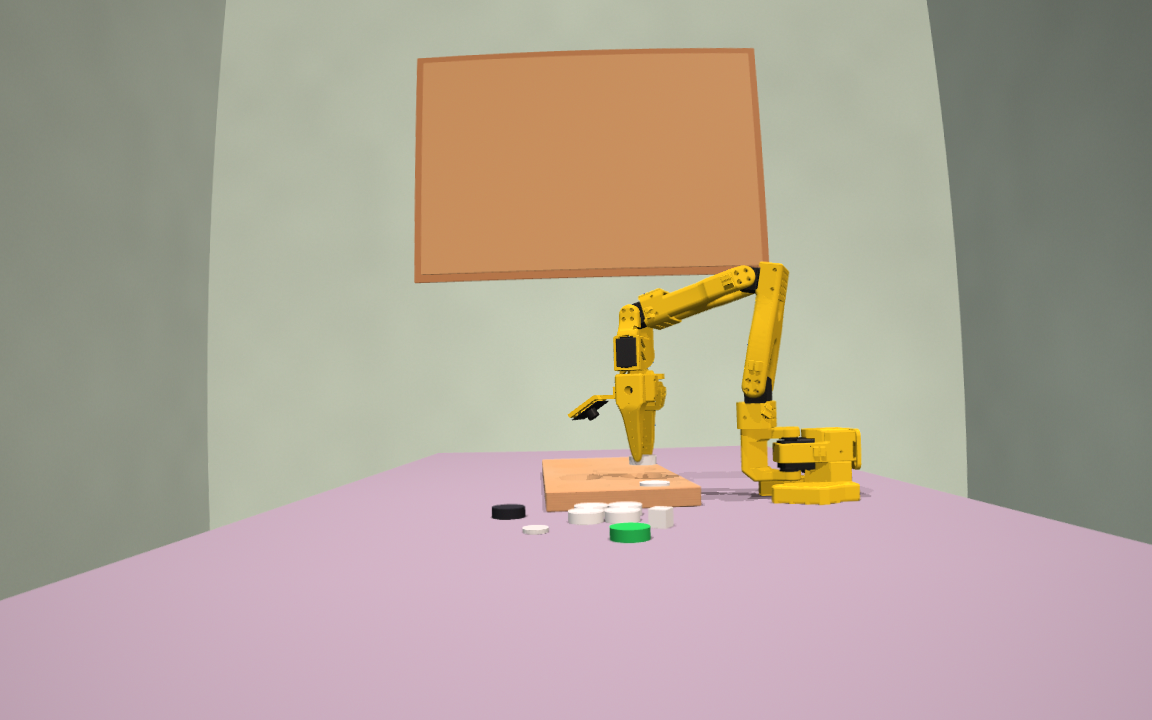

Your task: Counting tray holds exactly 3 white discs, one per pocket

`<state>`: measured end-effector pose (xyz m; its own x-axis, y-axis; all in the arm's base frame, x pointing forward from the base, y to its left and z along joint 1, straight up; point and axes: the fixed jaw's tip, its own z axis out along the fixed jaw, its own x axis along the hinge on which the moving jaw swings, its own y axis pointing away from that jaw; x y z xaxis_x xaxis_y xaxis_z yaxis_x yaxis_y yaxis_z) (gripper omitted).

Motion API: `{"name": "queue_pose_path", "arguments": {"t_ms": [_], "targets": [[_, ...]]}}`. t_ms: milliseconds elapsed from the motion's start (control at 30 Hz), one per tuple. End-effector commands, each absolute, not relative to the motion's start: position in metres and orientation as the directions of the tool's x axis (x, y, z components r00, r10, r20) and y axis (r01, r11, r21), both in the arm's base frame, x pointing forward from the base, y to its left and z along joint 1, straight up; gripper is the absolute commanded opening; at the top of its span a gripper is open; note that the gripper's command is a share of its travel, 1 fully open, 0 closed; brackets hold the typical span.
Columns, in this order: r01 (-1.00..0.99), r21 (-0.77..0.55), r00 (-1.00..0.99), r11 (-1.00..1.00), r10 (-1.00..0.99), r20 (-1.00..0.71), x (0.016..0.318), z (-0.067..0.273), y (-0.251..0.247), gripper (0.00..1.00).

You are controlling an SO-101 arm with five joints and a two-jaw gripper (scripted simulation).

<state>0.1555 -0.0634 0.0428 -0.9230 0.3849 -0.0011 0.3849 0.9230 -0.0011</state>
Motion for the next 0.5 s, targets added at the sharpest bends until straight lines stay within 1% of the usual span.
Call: {"name": "queue_pose_path", "arguments": {"t_ms": [0, 467], "targets": [[0.393, -0.002, -0.918, 0.92, 0.392, -0.055, 0.1611, 0.0509, -0.0683, 0.0], [0.4, -0.002, -0.915, 0.916, 0.4, -0.05, 0.1606, 0.0495, -0.0696, 0.0]]}}
